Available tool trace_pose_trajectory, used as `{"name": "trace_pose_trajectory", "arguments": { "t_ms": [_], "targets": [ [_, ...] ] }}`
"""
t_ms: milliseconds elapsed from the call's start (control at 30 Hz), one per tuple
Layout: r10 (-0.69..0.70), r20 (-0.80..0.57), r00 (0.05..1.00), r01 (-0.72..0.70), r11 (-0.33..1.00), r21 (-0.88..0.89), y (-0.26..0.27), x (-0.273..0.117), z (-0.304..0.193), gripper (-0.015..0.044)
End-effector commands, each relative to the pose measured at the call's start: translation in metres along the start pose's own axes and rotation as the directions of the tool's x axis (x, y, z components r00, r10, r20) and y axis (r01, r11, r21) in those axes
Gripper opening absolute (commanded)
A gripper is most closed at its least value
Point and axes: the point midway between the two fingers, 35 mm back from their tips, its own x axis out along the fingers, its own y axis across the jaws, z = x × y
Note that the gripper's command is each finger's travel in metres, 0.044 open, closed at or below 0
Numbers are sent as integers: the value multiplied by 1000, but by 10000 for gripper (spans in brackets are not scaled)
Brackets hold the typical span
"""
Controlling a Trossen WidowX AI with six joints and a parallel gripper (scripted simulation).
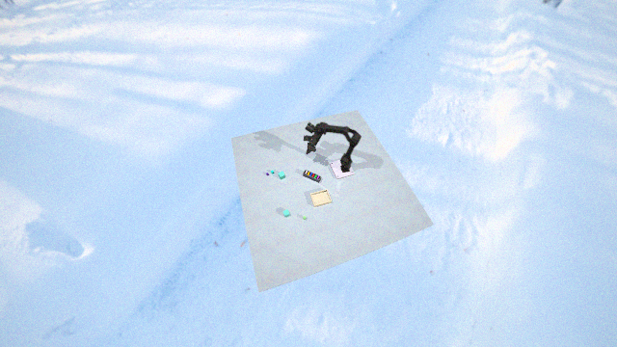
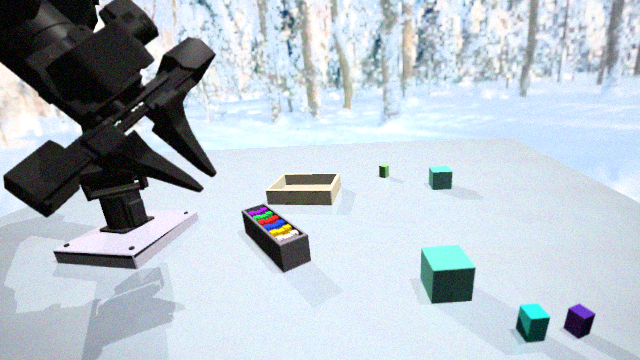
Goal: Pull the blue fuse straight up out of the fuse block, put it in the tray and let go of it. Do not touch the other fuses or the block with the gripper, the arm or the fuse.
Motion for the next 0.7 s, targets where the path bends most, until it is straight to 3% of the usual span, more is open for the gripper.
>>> {"name": "trace_pose_trajectory", "arguments": {
  "t_ms": [0,200,367,667],
  "targets": [
    [-100,-193,976,27,936,-351,30,40,-18,74],
    [-291,-363,885,-81,672,-736,66,77,-51,74],
    [-452,-398,798,-235,374,-897,89,95,-77,74],
    [-459,-397,795,-241,362,-901,89,95,-77,74]
  ]
}}
